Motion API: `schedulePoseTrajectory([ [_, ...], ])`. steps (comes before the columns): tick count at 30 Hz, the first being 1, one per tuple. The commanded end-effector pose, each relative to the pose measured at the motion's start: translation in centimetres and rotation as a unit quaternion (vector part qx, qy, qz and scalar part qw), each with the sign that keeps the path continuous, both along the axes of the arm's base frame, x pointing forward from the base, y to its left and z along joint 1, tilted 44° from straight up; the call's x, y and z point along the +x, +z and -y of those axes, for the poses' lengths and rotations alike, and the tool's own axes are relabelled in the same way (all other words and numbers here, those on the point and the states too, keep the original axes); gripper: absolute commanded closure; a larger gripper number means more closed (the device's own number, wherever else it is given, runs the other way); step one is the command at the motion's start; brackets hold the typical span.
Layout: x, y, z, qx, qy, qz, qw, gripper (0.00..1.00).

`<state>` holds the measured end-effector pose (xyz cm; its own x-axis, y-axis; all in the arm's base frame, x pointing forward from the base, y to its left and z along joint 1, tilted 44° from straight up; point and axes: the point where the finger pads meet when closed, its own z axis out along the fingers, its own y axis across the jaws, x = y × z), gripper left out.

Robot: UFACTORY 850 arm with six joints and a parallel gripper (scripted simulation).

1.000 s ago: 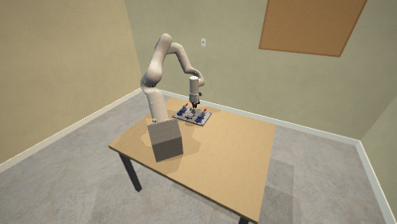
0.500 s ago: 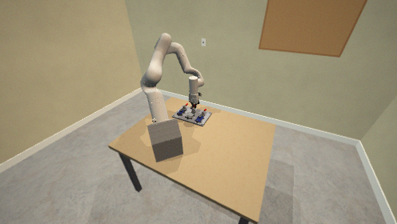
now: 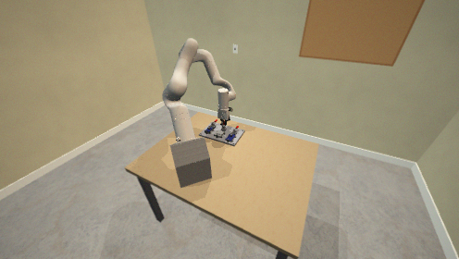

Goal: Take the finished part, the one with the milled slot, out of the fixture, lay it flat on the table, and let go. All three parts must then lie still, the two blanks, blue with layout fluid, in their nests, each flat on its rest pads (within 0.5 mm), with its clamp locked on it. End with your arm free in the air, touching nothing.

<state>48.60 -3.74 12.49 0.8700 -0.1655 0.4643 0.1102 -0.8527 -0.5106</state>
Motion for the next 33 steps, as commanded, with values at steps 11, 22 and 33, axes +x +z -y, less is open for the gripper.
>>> schedulePoseTrajectory([
  [11,-0.34,-0.16,-0.04,0.0,0.0,0.0,1.0,1.0],
  [22,-0.45,-0.22,-0.06,0.0,0.0,0.0,1.0,1.0],
  [33,-0.48,-0.24,-0.07,0.0,0.0,0.0,1.0,1.0],
])
